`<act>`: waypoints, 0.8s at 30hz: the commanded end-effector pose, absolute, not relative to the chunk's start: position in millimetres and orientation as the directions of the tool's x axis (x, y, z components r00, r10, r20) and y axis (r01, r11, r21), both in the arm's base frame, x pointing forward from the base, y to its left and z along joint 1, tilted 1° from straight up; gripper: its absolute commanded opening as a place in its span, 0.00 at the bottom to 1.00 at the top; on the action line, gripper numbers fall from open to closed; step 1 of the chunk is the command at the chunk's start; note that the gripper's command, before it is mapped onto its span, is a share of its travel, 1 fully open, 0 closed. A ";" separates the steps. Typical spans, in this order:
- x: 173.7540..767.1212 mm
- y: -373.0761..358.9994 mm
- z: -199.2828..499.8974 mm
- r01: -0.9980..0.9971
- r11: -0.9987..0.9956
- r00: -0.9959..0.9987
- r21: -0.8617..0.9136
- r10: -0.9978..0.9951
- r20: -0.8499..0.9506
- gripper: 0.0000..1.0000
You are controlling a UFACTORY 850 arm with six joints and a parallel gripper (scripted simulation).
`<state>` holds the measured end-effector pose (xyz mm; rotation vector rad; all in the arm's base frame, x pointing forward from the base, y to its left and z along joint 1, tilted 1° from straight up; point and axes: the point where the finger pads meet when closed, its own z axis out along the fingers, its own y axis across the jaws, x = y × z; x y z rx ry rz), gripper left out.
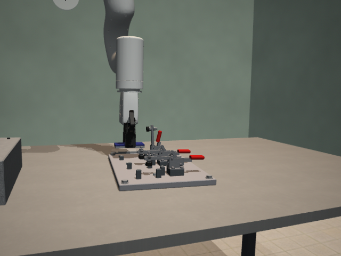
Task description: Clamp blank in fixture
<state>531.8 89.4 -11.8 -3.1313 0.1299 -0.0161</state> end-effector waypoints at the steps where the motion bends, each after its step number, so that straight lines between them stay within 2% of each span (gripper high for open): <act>1: 532.9 89.6 -14.3 -0.083 -0.997 0.996 -0.008 -0.083 0.012 0.00; 24: 533.1 89.7 -32.7 -0.083 -0.997 0.996 -0.008 -0.083 0.012 0.00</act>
